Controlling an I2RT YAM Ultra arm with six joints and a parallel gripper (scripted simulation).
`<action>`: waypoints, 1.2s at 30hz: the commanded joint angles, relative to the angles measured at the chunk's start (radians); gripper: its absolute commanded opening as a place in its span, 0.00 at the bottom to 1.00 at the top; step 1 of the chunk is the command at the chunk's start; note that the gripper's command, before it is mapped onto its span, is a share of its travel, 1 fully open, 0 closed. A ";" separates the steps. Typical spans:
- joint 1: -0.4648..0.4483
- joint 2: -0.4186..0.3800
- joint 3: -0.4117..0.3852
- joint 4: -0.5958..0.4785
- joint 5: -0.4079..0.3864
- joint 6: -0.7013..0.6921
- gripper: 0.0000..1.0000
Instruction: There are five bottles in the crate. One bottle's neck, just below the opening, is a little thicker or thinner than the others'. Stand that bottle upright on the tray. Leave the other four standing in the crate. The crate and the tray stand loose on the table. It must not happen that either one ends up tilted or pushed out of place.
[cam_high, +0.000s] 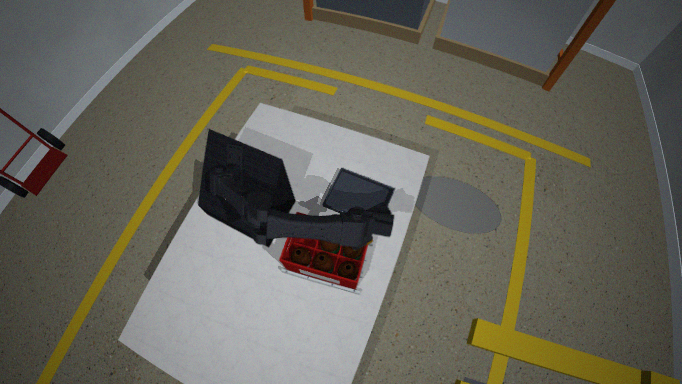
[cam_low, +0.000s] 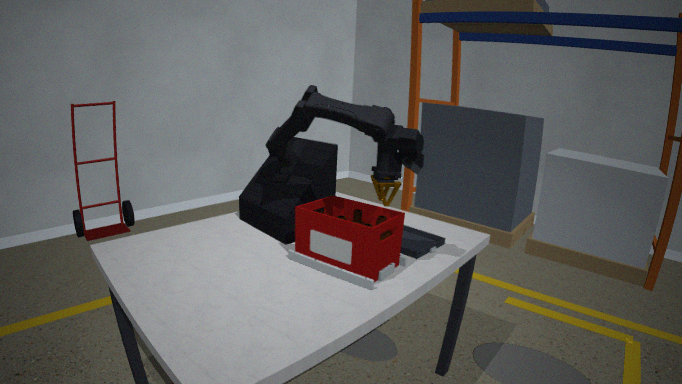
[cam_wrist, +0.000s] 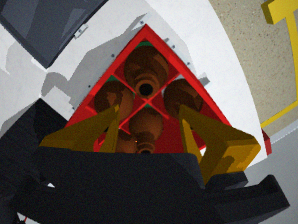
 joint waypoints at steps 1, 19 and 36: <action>0.040 0.011 0.046 -0.066 -0.014 0.028 0.61; 0.051 0.019 0.089 -0.113 -0.017 0.047 0.61; 0.051 -0.005 0.088 -0.113 -0.018 0.041 0.00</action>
